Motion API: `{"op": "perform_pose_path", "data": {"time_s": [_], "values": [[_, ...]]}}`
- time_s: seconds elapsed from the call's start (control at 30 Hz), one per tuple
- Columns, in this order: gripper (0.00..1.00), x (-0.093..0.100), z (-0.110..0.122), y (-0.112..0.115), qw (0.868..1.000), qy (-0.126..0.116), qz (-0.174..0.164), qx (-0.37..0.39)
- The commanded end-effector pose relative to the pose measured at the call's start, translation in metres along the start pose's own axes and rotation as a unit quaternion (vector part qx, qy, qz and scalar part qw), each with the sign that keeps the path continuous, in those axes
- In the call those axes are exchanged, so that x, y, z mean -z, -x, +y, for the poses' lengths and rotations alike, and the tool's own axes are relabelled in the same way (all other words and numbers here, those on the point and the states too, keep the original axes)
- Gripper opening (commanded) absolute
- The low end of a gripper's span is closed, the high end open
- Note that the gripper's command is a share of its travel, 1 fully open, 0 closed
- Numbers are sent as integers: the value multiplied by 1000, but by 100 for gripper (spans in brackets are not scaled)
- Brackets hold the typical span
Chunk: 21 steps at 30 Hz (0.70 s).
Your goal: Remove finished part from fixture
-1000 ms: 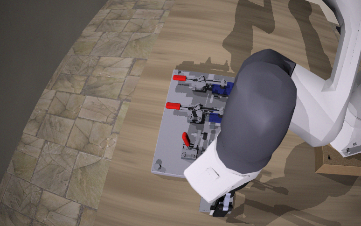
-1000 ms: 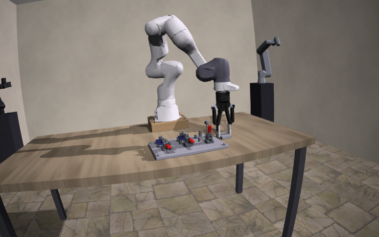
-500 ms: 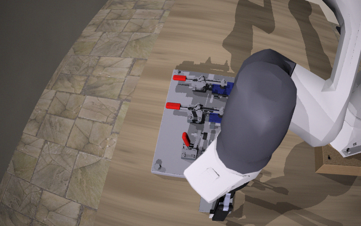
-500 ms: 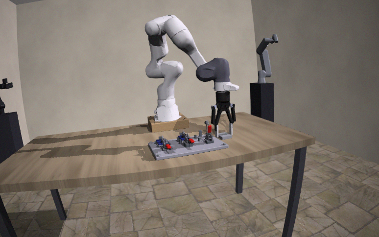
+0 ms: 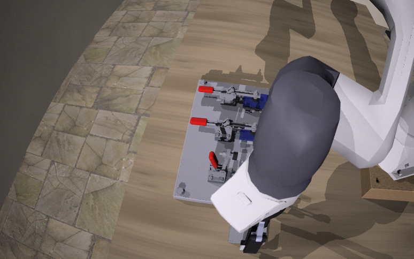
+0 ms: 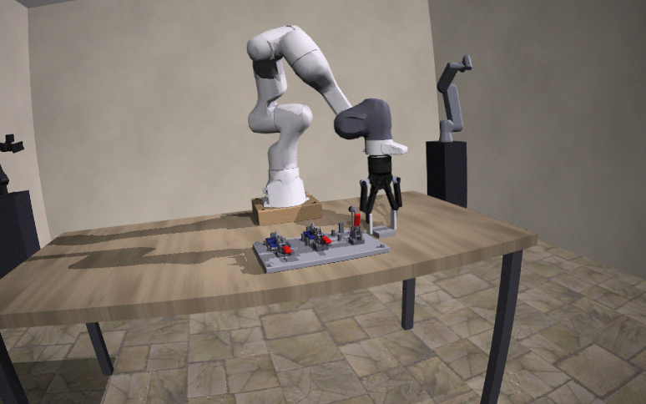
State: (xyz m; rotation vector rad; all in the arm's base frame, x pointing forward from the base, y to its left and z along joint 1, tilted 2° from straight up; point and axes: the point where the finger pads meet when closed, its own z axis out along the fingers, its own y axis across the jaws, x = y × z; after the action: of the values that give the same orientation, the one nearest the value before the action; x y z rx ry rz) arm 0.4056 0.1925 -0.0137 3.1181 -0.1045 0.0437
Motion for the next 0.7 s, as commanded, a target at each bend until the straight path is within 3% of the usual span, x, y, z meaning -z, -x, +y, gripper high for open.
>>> {"op": "perform_pose_path", "data": {"time_s": [0.0, 0.67], "values": [[54, 0, -1, -1, 1000, -1, 1, -1], [54, 6, -1, -1, 1000, -1, 1, -1]]}}
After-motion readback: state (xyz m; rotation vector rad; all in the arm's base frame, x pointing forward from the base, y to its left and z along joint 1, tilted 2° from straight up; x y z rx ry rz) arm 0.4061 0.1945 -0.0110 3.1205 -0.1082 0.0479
